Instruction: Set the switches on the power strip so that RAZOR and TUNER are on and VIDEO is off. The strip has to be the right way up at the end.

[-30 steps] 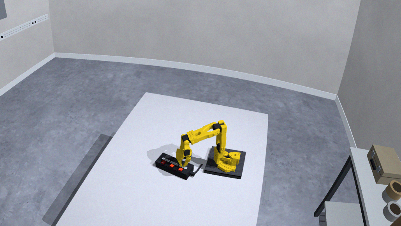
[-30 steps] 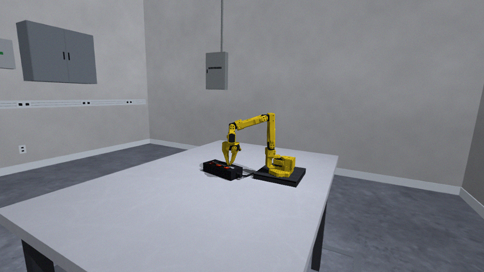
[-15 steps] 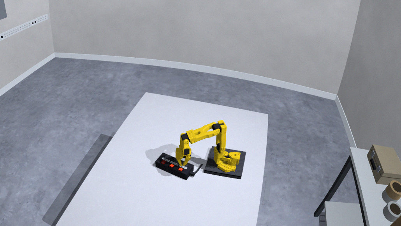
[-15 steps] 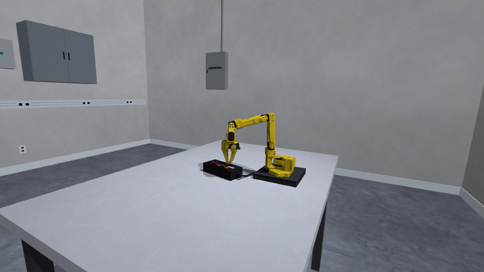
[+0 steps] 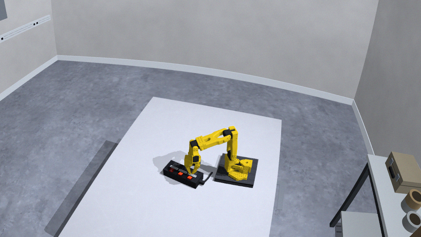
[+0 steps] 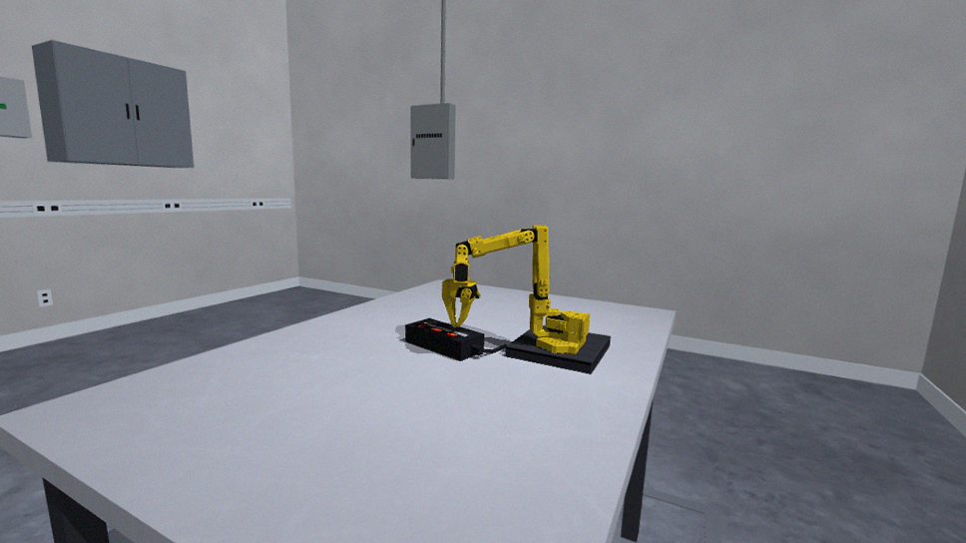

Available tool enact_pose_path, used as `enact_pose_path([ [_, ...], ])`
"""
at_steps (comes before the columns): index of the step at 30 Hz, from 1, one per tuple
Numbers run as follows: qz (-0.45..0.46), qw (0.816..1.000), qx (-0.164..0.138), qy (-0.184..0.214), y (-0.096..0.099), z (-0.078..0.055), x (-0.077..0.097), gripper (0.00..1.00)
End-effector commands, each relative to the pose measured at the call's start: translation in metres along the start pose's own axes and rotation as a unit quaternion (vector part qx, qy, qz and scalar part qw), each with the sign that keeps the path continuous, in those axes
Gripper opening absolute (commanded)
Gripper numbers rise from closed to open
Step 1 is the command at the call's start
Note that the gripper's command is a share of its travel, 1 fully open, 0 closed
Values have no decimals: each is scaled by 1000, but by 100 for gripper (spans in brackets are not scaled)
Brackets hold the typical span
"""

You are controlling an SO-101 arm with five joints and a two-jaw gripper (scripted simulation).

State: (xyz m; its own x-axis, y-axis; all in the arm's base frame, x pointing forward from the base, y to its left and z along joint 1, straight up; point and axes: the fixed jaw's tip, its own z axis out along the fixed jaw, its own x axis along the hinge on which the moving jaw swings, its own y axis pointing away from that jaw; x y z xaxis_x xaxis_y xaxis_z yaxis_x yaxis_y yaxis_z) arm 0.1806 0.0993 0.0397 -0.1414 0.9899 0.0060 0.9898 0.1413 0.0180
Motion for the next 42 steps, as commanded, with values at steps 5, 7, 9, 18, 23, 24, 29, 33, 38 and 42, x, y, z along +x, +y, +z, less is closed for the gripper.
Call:
enact_pose_path([
  [5,38,999,6,-2,4,-2,-16,0],
  [7,64,998,6,-3,6,-4,-27,0],
  [9,97,995,6,-3,8,-7,-40,0],
  [18,246,969,5,-5,4,-19,-101,0],
  [23,360,933,4,-6,-12,-28,-145,0],
  [24,381,924,4,-6,-16,-30,-153,0],
  [29,439,899,3,-7,-29,-35,-173,0],
  [33,497,868,2,-8,-46,-40,-192,0],
  [38,536,844,2,-8,-59,-44,-204,0],
  [42,545,839,2,-8,-62,-45,-206,0],
])
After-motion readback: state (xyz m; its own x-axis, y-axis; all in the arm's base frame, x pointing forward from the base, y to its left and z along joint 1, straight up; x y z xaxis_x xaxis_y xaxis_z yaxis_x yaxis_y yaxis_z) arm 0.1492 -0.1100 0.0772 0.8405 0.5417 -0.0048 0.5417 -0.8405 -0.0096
